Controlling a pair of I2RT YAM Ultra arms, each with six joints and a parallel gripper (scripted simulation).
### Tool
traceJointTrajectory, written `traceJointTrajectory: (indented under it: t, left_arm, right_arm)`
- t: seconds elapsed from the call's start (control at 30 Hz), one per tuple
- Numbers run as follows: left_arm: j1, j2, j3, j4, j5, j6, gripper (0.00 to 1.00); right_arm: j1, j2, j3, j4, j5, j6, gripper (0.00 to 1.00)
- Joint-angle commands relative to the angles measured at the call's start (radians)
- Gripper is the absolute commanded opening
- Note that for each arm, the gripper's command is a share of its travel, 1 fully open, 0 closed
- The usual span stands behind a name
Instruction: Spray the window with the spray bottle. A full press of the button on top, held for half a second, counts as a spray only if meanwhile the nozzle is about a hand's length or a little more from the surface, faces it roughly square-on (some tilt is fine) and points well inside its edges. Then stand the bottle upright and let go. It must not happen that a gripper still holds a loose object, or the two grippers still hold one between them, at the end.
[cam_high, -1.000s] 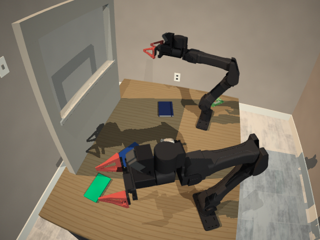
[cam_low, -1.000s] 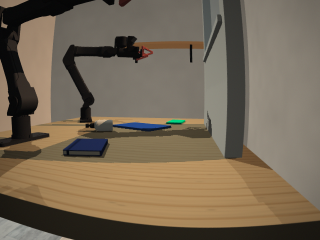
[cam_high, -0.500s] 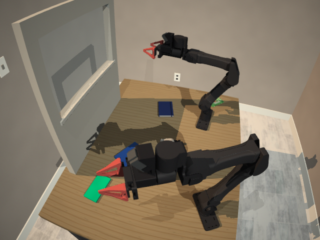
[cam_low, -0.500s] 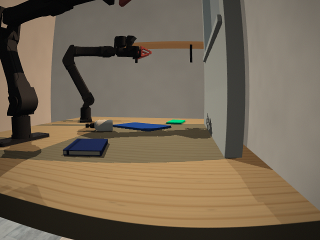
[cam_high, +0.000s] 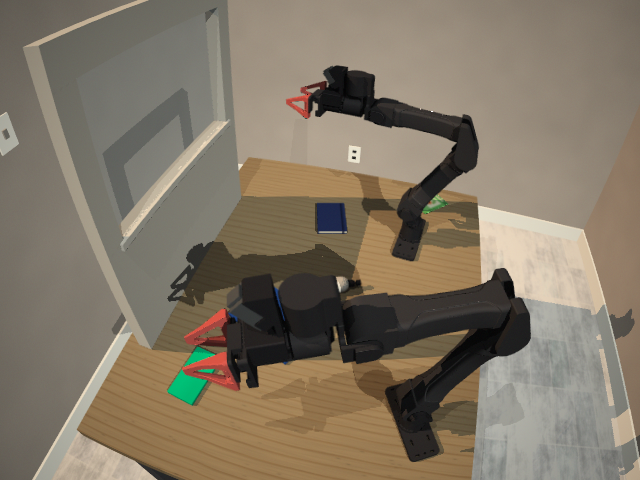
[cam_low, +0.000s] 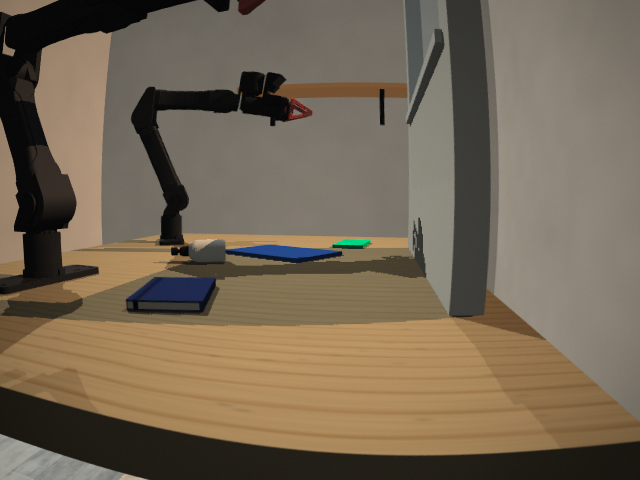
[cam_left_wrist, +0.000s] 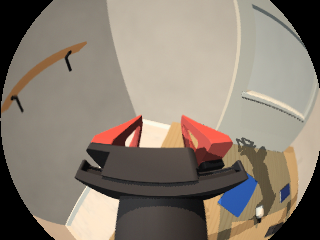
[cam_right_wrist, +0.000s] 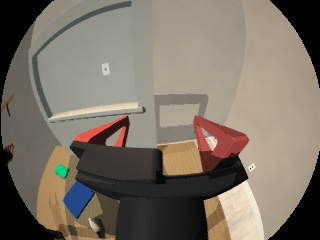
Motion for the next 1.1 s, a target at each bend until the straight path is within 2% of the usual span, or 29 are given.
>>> traceJointTrajectory:
  t: [0.0,1.07]
  left_arm:
    - [-0.052,0.040,0.073,-0.081,-0.030,0.090,0.59]
    - [-0.493,0.410,0.387,-0.487,-0.169,0.514,0.59]
  right_arm:
    - [0.009,-0.016,0.035,0.005,0.004,-0.004,1.00]
    - [0.009,-0.016,0.035,0.005,0.004,-0.004,1.00]
